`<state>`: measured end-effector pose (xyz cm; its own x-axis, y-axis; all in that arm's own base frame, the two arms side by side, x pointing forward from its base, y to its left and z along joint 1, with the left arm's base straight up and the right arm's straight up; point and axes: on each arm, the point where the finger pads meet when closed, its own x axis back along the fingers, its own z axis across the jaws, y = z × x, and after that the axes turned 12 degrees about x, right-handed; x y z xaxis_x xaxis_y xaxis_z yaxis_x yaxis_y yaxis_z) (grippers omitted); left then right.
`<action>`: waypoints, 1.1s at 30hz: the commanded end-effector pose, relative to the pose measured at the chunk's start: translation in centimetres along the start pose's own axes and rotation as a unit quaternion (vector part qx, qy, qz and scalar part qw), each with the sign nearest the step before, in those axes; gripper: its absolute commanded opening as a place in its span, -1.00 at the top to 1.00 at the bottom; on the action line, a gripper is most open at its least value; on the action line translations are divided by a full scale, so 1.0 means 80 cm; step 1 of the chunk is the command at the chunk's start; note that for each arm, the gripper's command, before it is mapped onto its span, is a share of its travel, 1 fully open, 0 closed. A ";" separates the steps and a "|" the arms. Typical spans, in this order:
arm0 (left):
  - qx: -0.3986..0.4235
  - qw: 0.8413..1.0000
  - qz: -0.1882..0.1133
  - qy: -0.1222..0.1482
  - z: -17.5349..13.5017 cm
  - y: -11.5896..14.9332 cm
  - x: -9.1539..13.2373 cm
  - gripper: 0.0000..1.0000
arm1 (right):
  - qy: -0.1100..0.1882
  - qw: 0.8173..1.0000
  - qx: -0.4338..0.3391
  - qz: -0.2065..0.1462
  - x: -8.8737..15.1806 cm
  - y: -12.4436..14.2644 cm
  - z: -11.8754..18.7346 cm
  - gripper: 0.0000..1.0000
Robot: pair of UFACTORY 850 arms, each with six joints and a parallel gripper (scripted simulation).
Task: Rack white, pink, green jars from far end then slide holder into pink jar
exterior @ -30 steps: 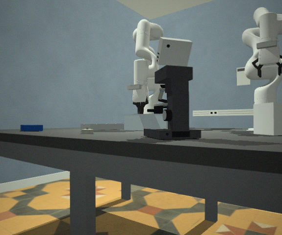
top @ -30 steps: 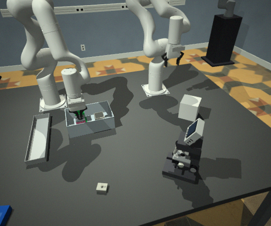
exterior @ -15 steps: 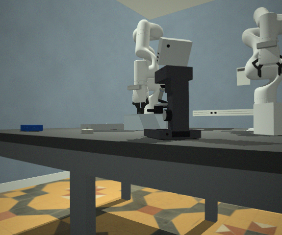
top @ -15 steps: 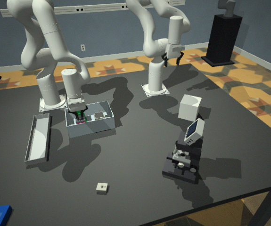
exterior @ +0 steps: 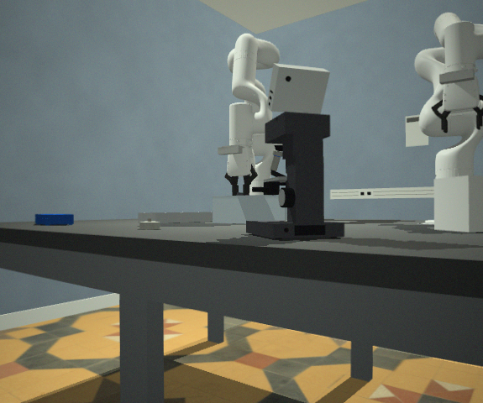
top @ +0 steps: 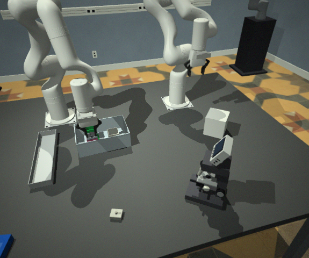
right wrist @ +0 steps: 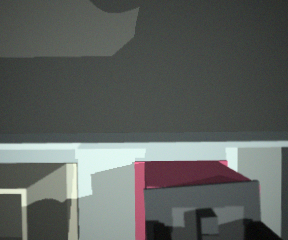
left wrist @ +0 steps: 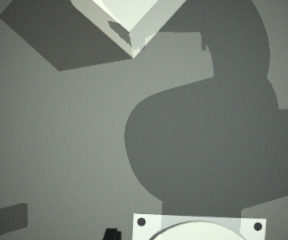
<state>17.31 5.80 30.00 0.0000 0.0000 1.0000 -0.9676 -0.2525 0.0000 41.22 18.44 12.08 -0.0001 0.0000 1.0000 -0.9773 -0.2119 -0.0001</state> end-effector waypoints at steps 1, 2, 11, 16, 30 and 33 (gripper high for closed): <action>0.000 1.000 0.001 0.000 0.000 -0.001 0.001 -1.00 | 0.000 1.000 0.000 0.001 0.001 -0.001 0.000 0.09; 0.000 1.000 0.001 0.000 0.000 -0.001 0.001 -1.00 | 0.000 1.000 0.000 0.001 0.001 -0.001 0.000 0.09; 0.000 1.000 0.001 0.000 0.000 -0.001 0.001 -1.00 | 0.000 1.000 0.000 0.001 0.017 -0.001 0.000 0.09; 0.000 1.000 0.001 0.000 0.000 -0.001 0.001 -1.00 | 0.000 1.000 0.000 0.001 0.034 -0.001 0.000 0.09; 0.000 1.000 0.001 0.000 0.000 -0.001 0.001 -1.00 | 0.000 1.000 0.000 0.001 0.074 -0.001 0.000 0.09; 0.000 1.000 0.001 0.000 0.000 -0.001 0.001 -1.00 | 0.000 1.000 0.000 0.001 0.084 -0.001 0.000 0.09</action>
<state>17.31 5.80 30.00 0.0000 0.0000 1.0000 -0.9676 -0.2525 0.0000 41.22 18.44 18.00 0.0000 0.0000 1.0000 -0.9773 -0.2119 0.0000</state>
